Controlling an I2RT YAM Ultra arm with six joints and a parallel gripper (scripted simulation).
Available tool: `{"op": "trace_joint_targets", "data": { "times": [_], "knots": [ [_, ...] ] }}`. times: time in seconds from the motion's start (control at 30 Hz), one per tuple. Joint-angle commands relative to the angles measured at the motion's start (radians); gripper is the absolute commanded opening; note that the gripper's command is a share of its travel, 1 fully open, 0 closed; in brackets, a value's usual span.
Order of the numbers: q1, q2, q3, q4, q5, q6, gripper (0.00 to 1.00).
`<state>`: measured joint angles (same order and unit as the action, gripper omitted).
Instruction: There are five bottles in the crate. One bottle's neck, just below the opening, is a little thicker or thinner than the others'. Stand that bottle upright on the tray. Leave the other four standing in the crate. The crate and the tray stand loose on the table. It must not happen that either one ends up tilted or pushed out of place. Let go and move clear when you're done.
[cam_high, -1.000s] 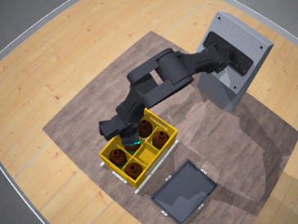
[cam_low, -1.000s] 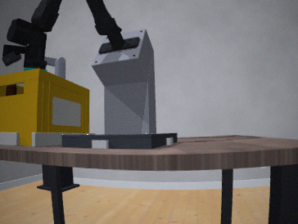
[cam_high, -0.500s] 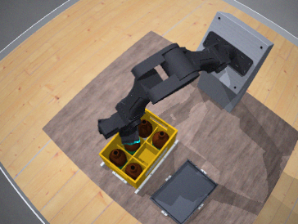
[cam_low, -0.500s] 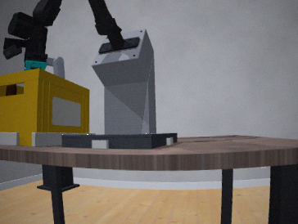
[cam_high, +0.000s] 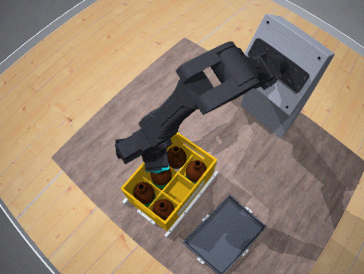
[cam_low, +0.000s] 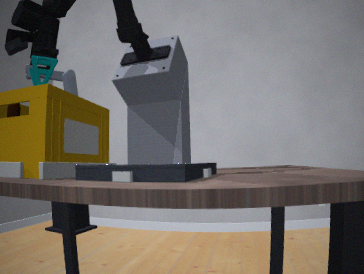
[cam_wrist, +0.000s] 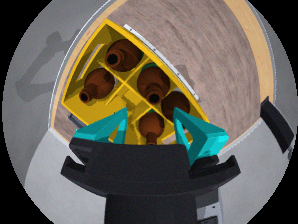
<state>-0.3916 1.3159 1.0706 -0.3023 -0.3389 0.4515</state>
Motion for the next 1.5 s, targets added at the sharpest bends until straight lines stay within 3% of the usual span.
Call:
{"op": "trace_joint_targets", "data": {
  "times": [0.0, 0.9, 0.93, 1.47],
  "knots": [
    [-0.024, -0.039, -0.008, -0.048, -0.013, -0.015, 0.61],
    [-0.039, -0.072, -0.009, -0.085, -0.022, -0.025, 0.61],
    [-0.039, -0.072, -0.009, -0.084, -0.021, -0.023, 0.0],
    [-0.039, -0.072, -0.009, -0.084, -0.021, -0.023, 0.0]
  ]
}}
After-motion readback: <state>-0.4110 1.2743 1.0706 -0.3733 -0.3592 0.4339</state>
